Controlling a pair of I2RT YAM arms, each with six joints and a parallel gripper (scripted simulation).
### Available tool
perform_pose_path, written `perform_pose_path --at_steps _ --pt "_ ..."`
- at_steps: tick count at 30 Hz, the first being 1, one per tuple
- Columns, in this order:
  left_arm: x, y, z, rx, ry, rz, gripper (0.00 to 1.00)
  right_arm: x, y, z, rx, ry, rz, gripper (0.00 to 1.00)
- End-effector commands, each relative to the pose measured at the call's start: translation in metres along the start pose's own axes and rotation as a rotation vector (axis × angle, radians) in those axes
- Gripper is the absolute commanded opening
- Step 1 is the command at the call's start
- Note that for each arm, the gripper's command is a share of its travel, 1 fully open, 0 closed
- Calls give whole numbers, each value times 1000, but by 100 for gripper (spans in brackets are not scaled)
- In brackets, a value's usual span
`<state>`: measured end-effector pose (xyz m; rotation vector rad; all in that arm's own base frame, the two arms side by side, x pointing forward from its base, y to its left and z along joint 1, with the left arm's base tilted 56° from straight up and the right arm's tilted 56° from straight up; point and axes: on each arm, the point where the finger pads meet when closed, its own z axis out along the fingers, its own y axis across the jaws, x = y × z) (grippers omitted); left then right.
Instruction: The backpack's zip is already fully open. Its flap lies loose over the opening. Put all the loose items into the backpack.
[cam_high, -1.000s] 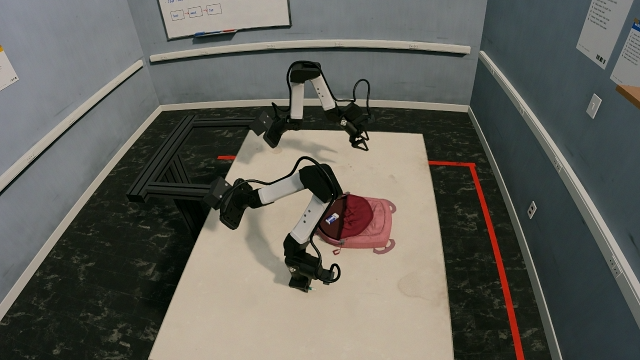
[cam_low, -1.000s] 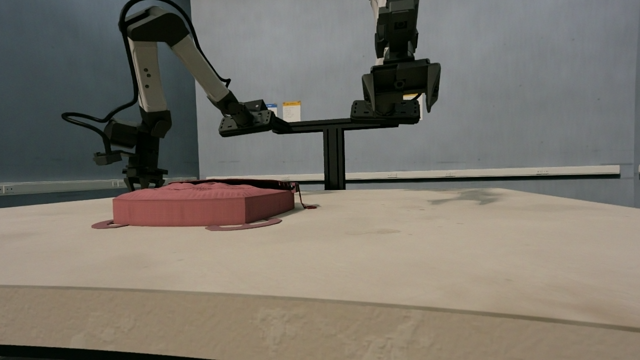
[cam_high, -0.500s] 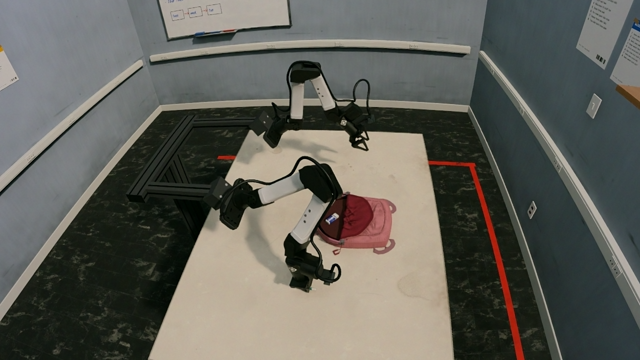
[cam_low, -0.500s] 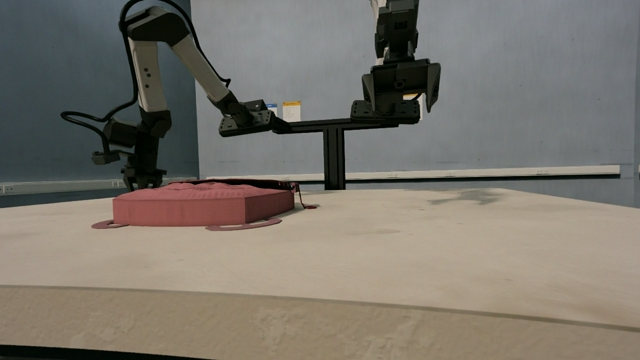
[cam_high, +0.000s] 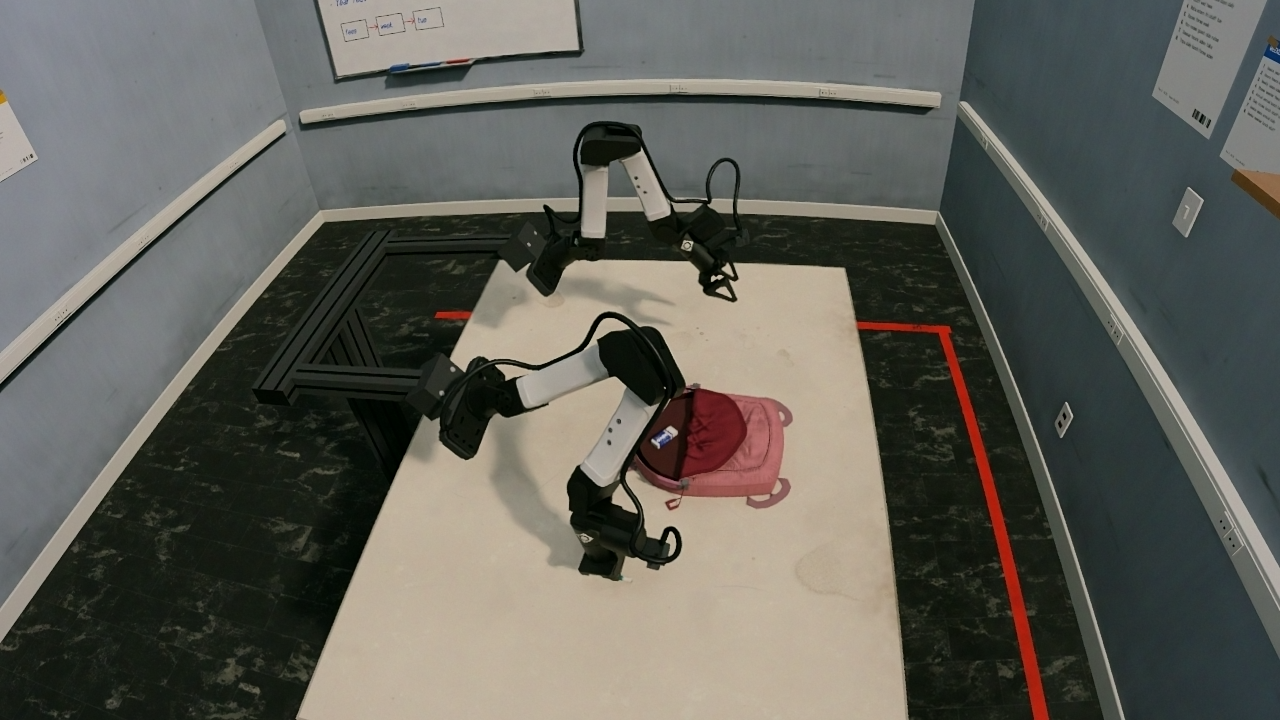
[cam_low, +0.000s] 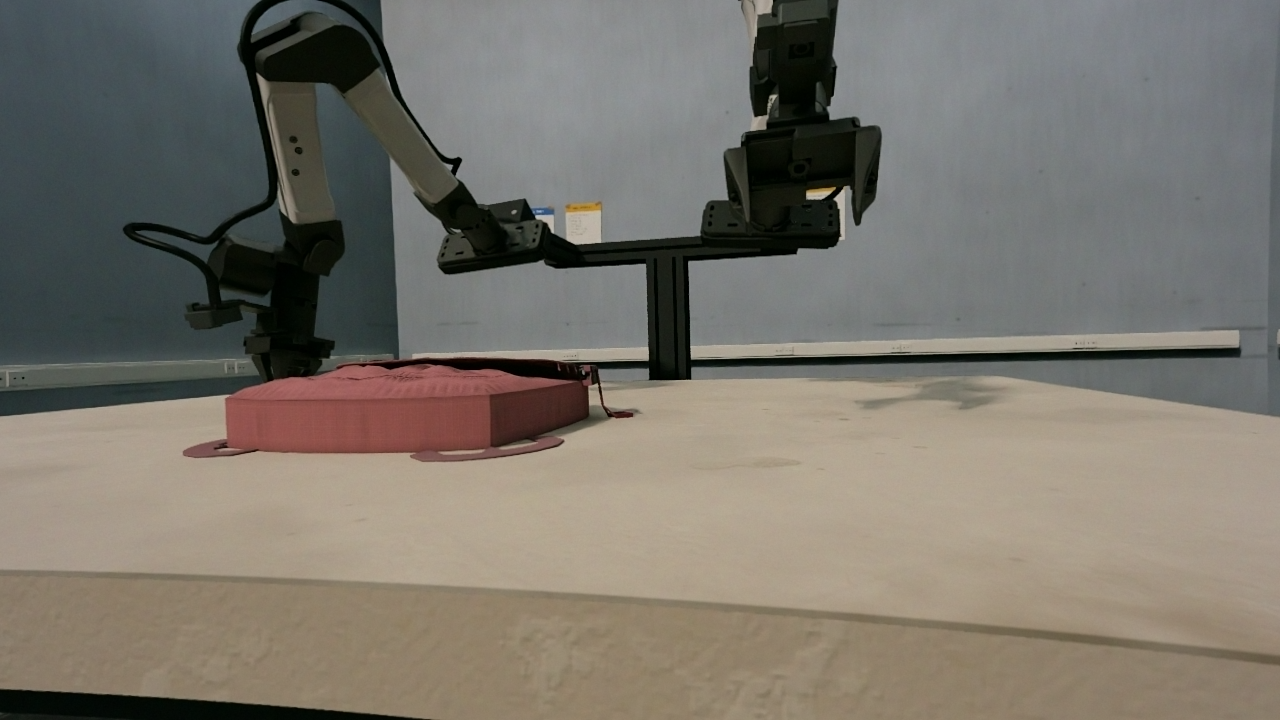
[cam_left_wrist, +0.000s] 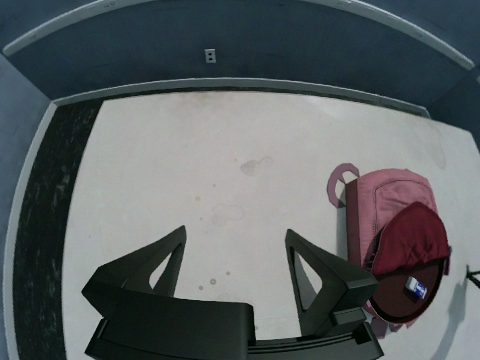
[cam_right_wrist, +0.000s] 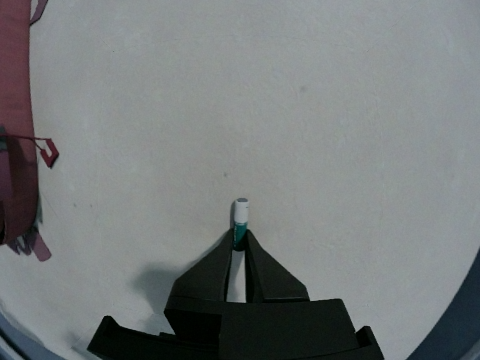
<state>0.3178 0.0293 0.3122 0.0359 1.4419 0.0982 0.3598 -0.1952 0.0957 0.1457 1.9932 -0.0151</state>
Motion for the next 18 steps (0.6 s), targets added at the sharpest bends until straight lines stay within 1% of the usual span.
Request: perform_pose_path --at_steps 1,18 --pt "-8 1 -3 -2 -27 3 90 -6 -2 -3 12 -16 -5 3" --pt "-8 1 -3 -2 -27 3 90 -5 -1 -3 11 -16 -5 3"
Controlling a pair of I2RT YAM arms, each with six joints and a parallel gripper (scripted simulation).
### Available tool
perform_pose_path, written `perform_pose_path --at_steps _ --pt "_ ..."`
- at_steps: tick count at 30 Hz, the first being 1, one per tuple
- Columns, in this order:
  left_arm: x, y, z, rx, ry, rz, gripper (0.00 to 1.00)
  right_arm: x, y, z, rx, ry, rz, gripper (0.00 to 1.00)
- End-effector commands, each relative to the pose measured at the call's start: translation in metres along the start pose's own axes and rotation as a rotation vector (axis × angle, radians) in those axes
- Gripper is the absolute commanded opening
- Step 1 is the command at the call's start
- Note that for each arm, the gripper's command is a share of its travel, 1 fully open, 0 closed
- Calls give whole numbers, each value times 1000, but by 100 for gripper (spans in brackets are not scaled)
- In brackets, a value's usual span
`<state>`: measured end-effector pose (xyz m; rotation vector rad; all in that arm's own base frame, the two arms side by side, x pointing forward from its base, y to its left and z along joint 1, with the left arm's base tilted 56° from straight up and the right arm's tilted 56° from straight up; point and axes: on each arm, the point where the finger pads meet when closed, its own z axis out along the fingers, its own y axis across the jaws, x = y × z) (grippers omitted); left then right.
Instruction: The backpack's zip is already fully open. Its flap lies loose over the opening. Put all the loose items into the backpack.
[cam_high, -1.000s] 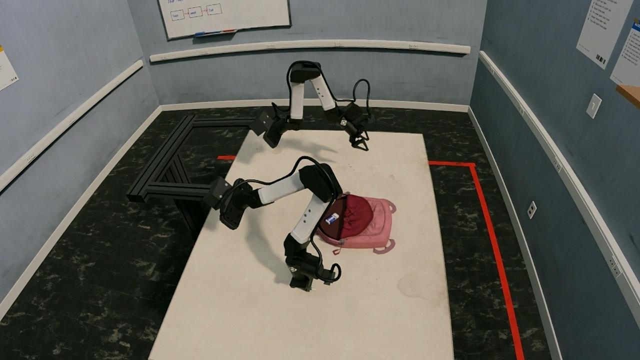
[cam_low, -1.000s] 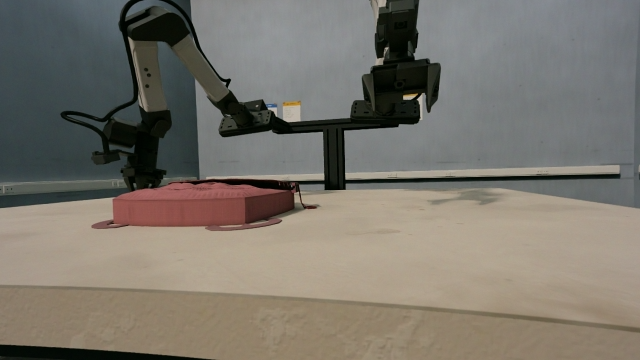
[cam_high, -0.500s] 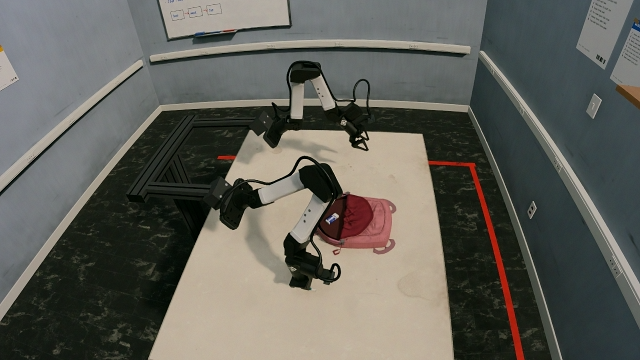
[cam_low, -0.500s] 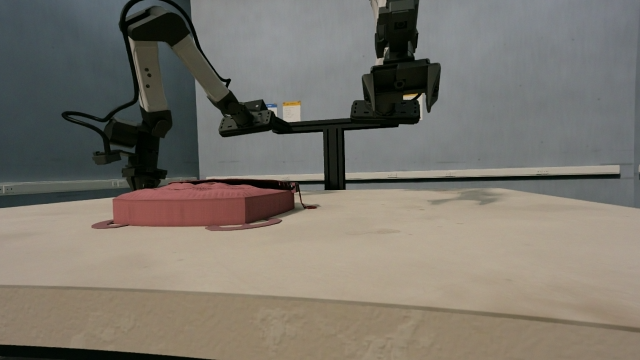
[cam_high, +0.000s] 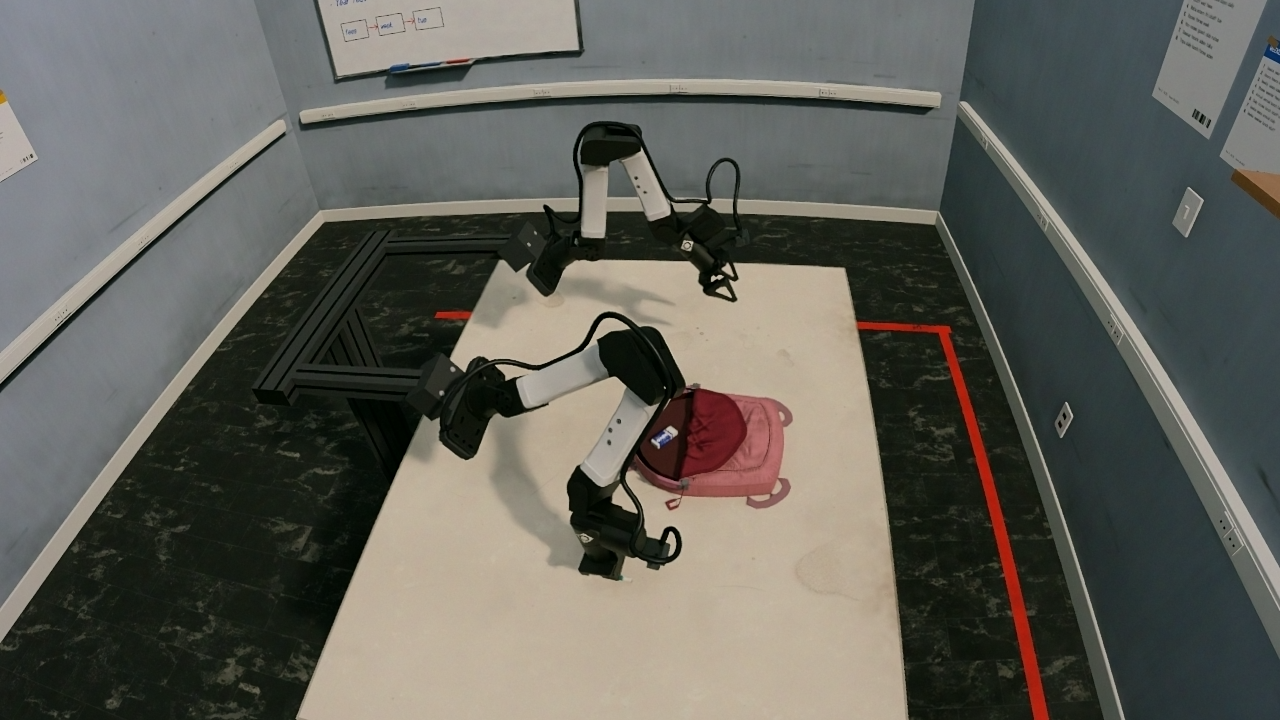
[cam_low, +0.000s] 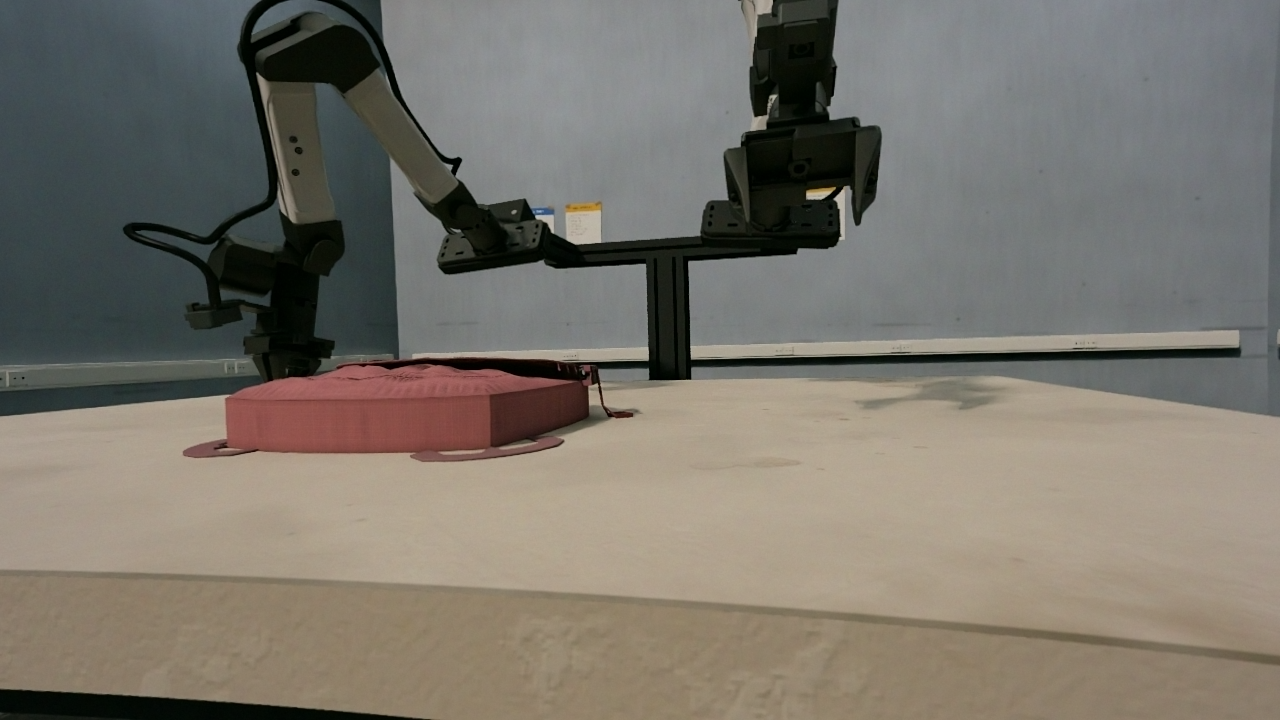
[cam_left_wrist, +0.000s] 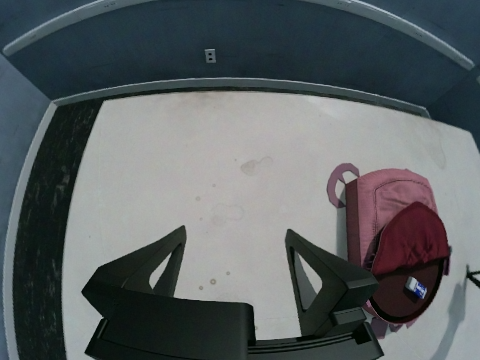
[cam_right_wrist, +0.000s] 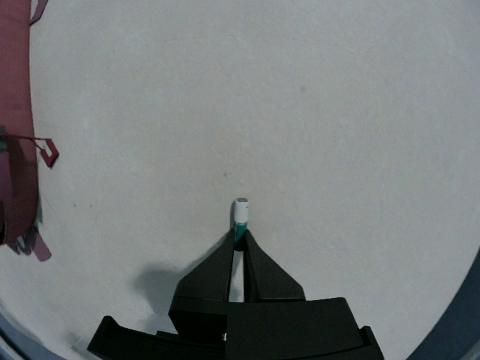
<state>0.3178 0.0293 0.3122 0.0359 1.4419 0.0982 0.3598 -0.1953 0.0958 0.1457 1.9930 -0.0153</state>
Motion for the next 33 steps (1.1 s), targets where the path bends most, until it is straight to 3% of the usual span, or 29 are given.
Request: perform_pose_path --at_steps 1,26,32,33 --pt "-8 1 -3 -2 -27 3 90 -6 -3 -13 17 -18 0 3" --pt "-8 1 -3 -2 -27 3 90 -31 -1 -126 19 -30 -21 3" --pt "-8 1 -3 -2 -27 3 90 -22 -1 -122 10 -14 -2 3" --pt "-8 1 -3 -2 -27 3 90 -20 17 -122 1 -14 -42 3"
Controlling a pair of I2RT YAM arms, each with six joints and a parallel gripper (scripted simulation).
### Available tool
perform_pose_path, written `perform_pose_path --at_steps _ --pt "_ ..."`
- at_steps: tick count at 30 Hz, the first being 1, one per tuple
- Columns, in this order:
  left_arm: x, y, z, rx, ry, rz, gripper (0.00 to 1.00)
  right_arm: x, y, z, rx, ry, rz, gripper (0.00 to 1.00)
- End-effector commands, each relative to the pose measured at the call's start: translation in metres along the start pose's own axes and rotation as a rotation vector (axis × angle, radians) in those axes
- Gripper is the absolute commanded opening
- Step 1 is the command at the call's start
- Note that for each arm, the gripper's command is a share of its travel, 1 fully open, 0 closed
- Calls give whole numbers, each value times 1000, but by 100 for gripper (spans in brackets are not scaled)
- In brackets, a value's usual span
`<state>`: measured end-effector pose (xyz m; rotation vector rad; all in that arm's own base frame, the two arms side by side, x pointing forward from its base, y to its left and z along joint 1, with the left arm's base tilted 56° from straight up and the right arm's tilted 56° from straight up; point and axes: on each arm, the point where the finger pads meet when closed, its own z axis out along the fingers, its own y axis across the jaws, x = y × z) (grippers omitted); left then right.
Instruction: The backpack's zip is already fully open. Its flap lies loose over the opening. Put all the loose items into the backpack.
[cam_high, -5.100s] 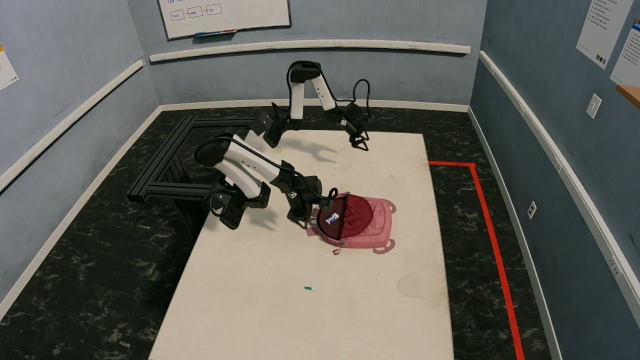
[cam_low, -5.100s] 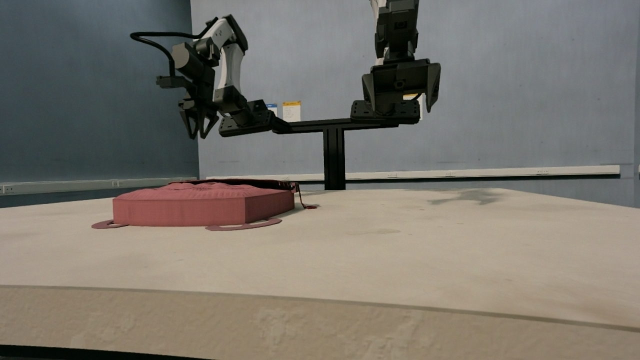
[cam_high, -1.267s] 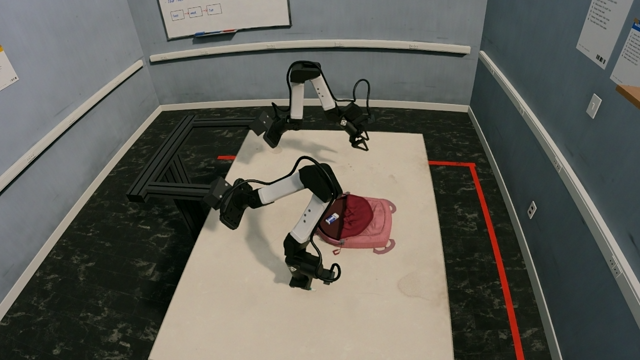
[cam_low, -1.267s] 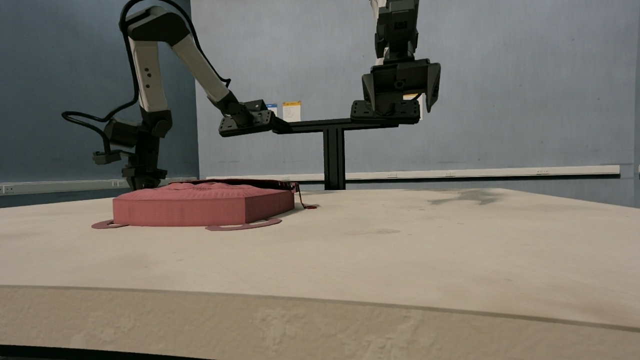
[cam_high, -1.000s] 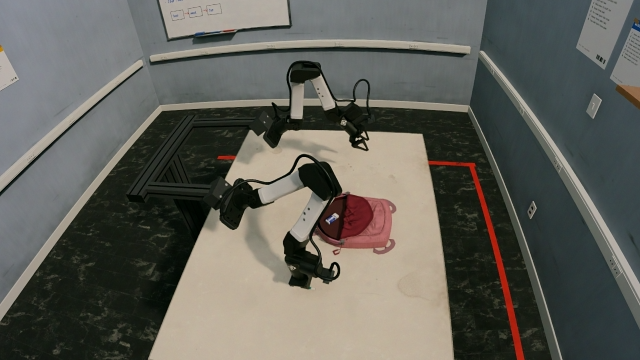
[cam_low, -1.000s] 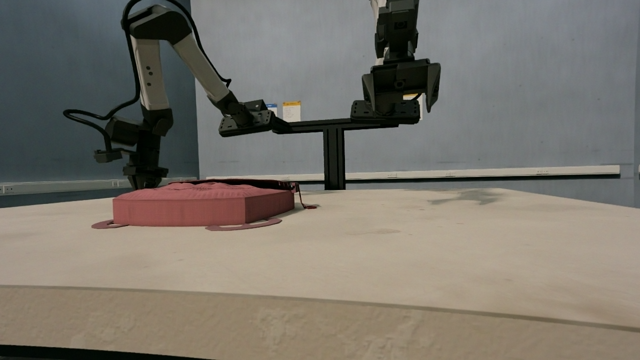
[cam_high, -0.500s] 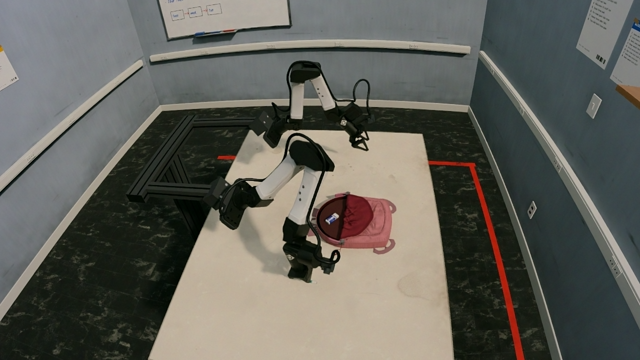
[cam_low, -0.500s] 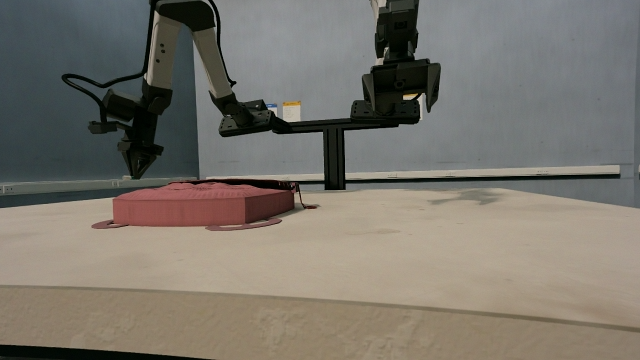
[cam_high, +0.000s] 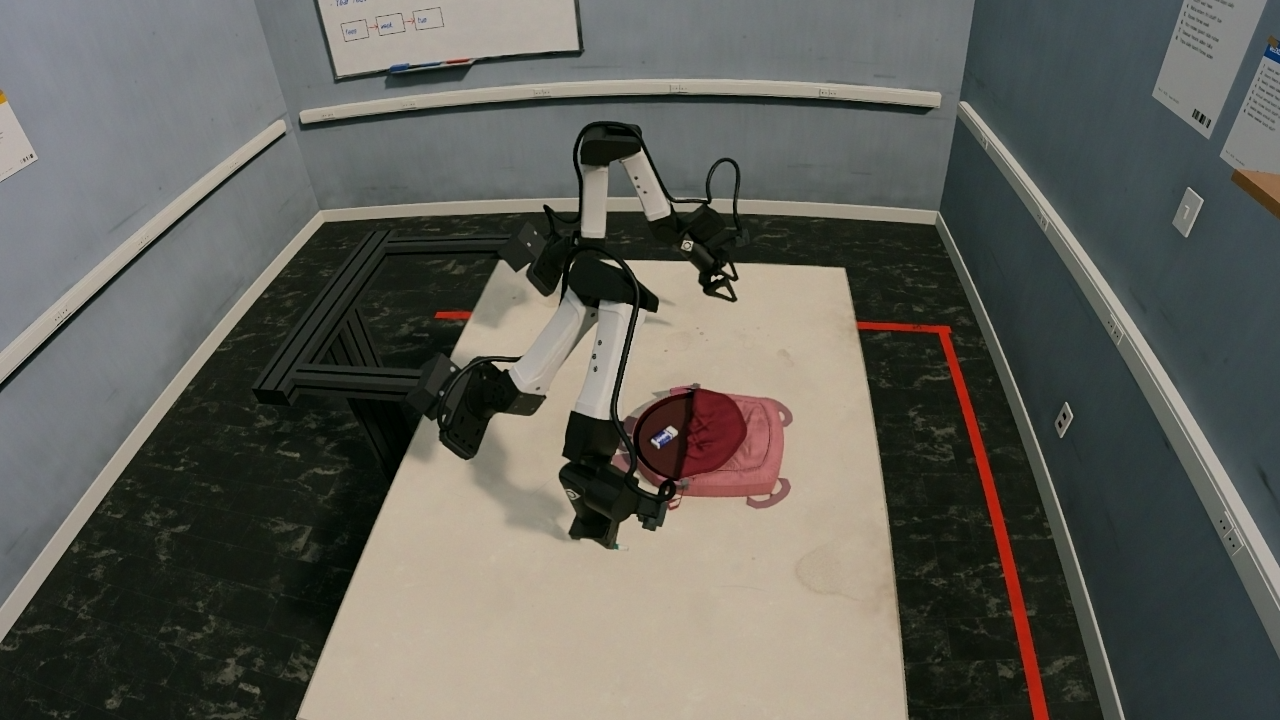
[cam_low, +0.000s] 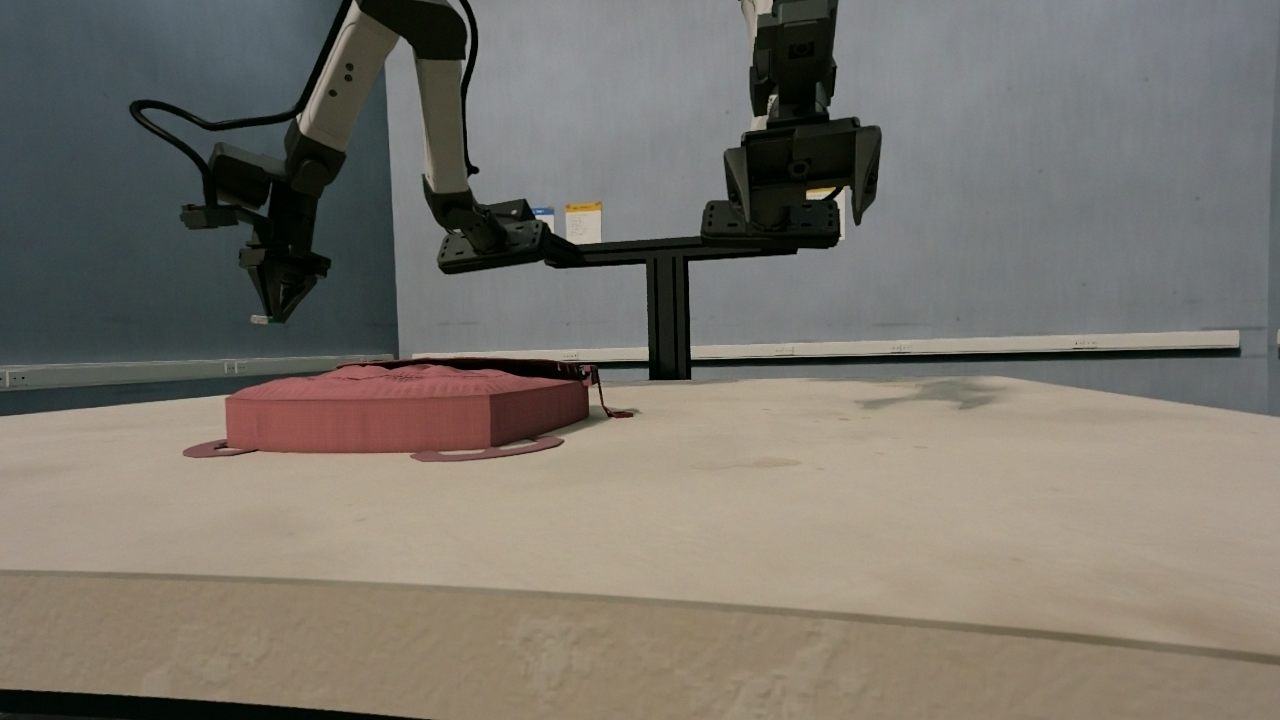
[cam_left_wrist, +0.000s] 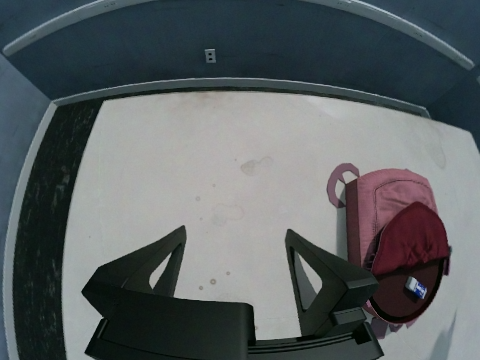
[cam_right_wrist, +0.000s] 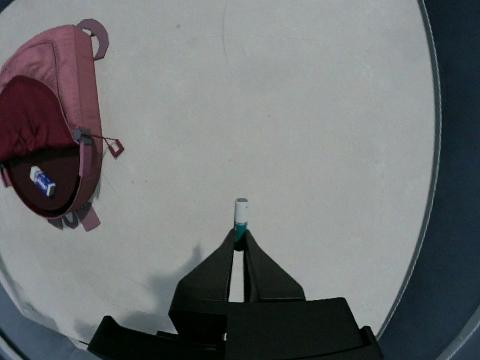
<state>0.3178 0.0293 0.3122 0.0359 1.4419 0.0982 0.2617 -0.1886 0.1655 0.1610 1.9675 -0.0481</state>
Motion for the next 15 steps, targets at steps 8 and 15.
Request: perform_pose_path --at_steps 8,15 --pt "-8 1 -3 -2 -27 3 90 6 95 -7 -63 11 -243 3" --pt "-8 1 -3 -2 -27 3 90 2 146 -9 -92 -5 -380 3"
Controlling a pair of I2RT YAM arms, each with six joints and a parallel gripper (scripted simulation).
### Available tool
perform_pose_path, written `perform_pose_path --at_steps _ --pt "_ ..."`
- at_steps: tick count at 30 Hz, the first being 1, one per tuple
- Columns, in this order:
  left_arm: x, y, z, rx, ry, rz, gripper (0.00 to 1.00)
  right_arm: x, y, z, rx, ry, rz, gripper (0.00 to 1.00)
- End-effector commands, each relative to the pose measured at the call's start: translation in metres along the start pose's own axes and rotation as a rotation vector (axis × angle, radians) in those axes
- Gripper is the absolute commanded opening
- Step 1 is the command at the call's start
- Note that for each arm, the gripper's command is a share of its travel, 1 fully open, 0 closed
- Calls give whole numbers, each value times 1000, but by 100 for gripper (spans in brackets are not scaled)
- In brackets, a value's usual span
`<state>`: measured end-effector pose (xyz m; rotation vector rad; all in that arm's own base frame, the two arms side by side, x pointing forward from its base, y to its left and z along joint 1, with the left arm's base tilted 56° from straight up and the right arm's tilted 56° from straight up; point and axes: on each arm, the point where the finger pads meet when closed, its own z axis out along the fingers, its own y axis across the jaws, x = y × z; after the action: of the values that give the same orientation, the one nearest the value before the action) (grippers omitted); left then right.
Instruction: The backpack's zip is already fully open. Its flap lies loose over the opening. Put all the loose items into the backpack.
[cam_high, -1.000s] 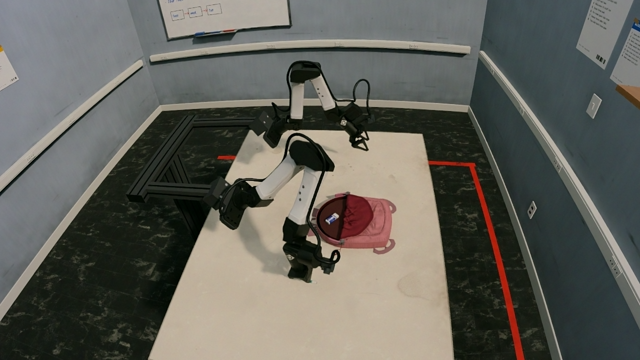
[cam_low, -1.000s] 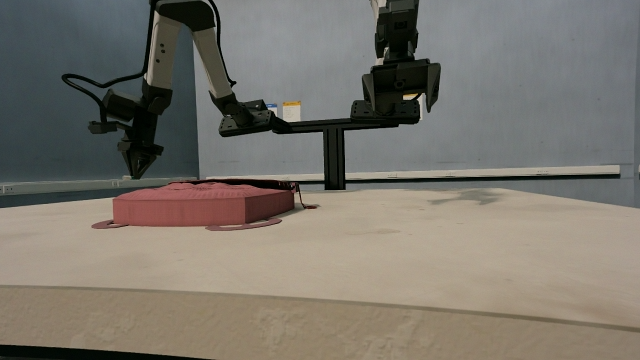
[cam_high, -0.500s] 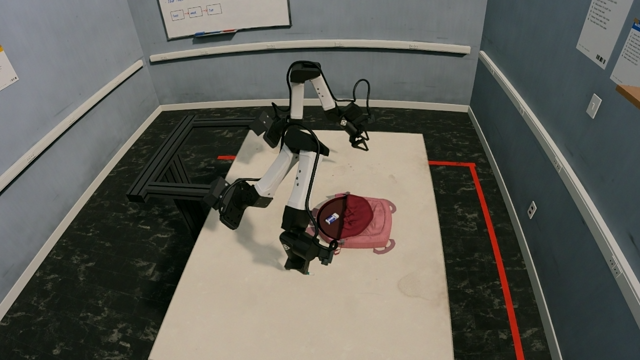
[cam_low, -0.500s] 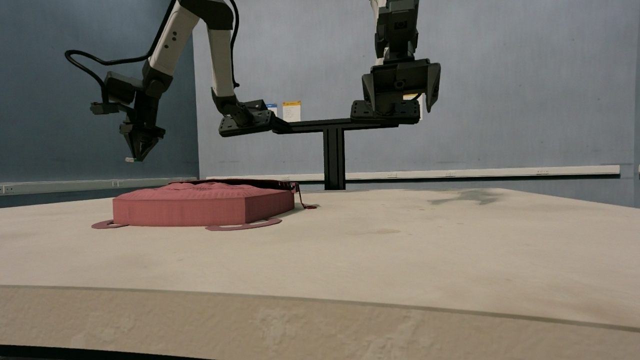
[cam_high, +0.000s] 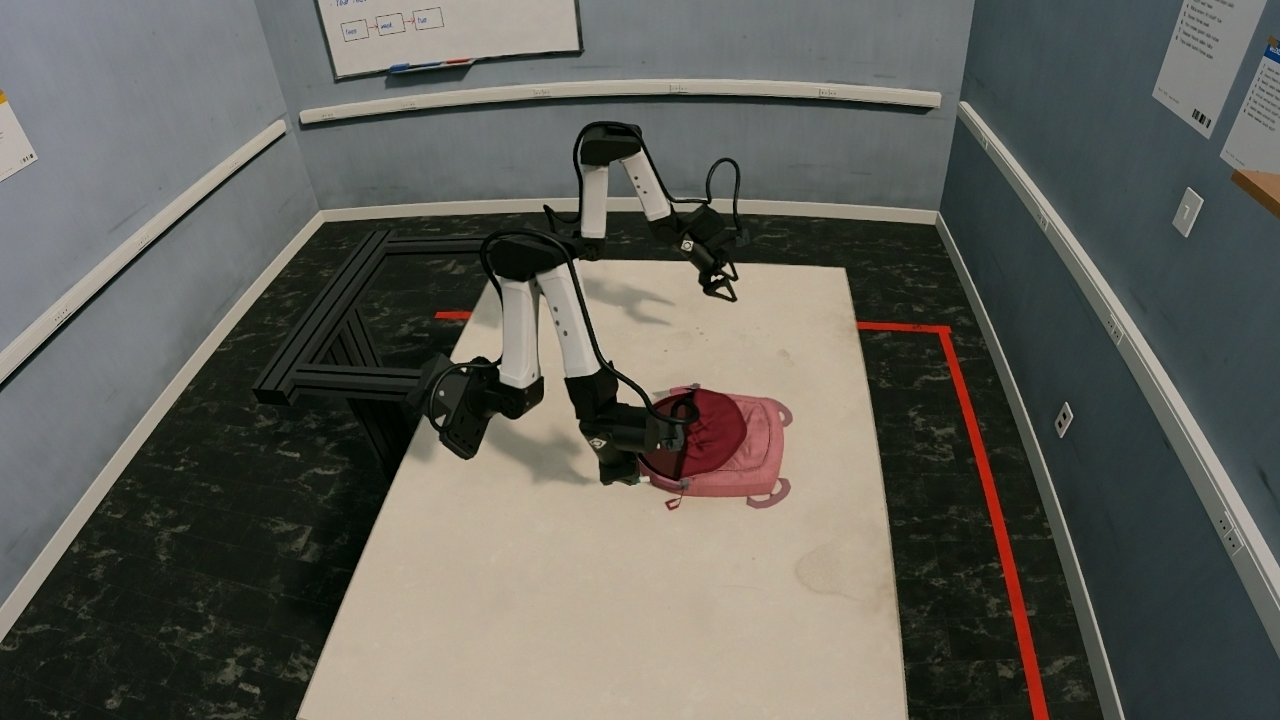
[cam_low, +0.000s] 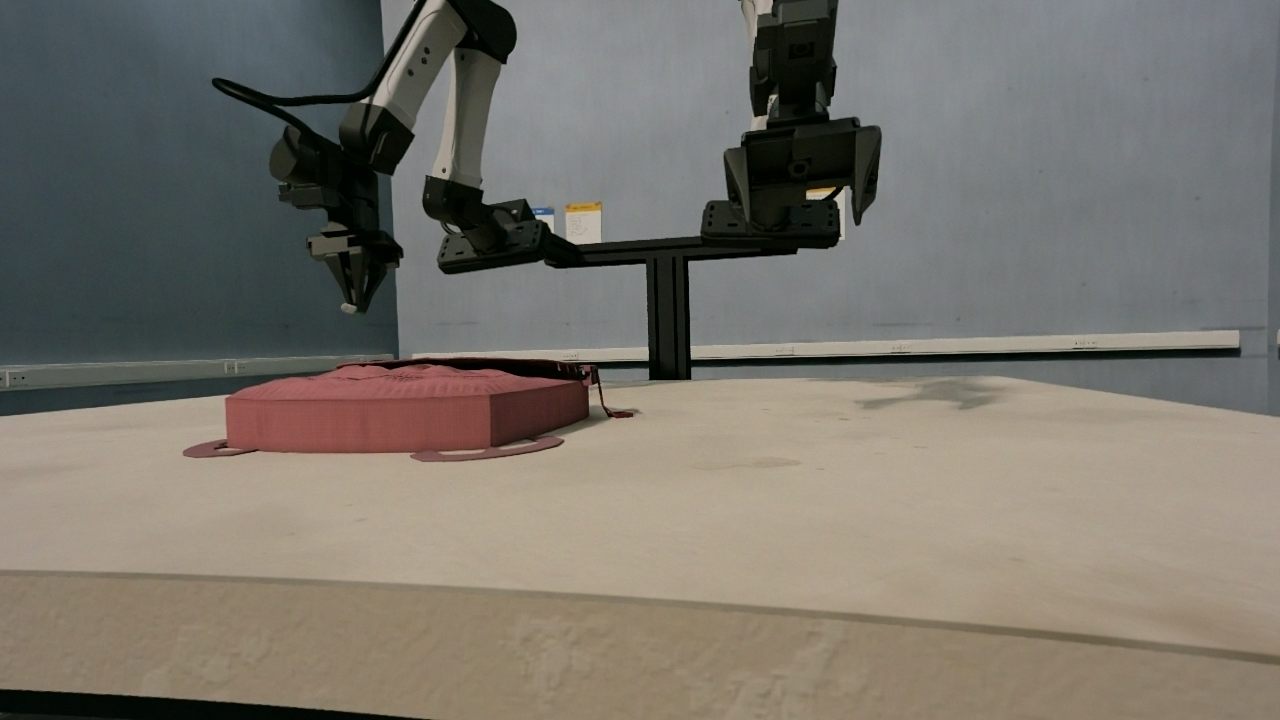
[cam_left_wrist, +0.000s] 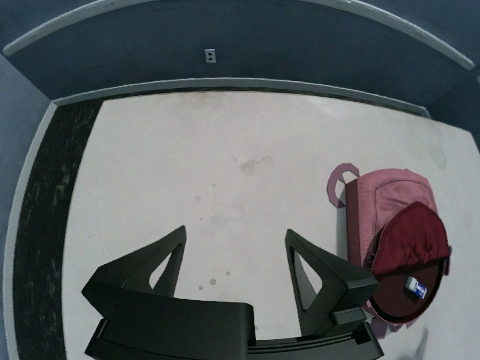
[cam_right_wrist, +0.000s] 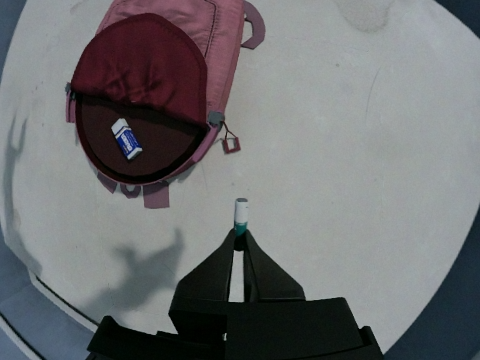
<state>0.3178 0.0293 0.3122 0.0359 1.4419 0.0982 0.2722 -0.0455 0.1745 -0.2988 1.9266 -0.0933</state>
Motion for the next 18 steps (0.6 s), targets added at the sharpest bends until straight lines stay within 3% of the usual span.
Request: perform_pose_path --at_steps 1,14,18 --pt "-8 1 -3 -2 -27 3 90 3 14 3 72 66 -57 3" --pt "-8 1 -3 -2 -27 3 90 -49 136 25 1 58 -387 3" --pt "-8 1 -3 -2 -27 2 90 -55 156 28 -22 59 -436 3"
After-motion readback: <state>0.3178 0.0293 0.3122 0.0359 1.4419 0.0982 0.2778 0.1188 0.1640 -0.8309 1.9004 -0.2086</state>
